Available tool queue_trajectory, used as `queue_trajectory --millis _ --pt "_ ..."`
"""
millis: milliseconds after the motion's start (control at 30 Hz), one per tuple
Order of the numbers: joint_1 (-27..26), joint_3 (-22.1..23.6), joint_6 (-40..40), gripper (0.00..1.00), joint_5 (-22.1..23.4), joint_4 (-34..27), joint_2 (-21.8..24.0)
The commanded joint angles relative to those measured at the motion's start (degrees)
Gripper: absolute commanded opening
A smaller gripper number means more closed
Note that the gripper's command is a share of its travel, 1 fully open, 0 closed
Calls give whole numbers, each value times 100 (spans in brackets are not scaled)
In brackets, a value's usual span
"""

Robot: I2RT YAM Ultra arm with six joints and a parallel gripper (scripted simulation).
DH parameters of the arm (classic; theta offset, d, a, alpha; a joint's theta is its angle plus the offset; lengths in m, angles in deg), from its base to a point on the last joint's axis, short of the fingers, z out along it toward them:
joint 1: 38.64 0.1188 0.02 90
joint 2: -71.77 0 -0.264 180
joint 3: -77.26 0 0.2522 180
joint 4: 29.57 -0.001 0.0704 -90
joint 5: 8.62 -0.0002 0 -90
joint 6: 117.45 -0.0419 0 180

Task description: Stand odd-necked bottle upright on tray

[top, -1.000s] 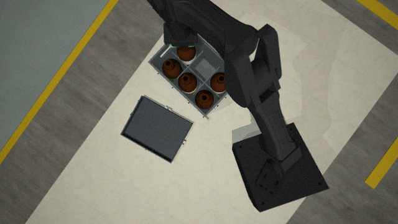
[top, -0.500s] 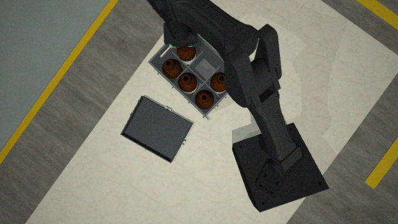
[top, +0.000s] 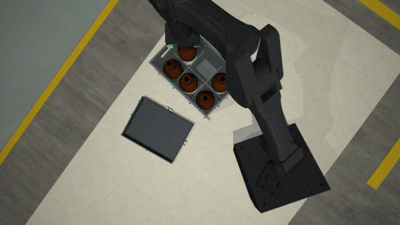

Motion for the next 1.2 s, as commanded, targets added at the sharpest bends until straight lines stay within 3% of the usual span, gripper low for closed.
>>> queue_trajectory --millis 0,1167 --pt "16 -94 7 61 -4 230 210" --pt "48 -165 -14 61 -8 162 251"
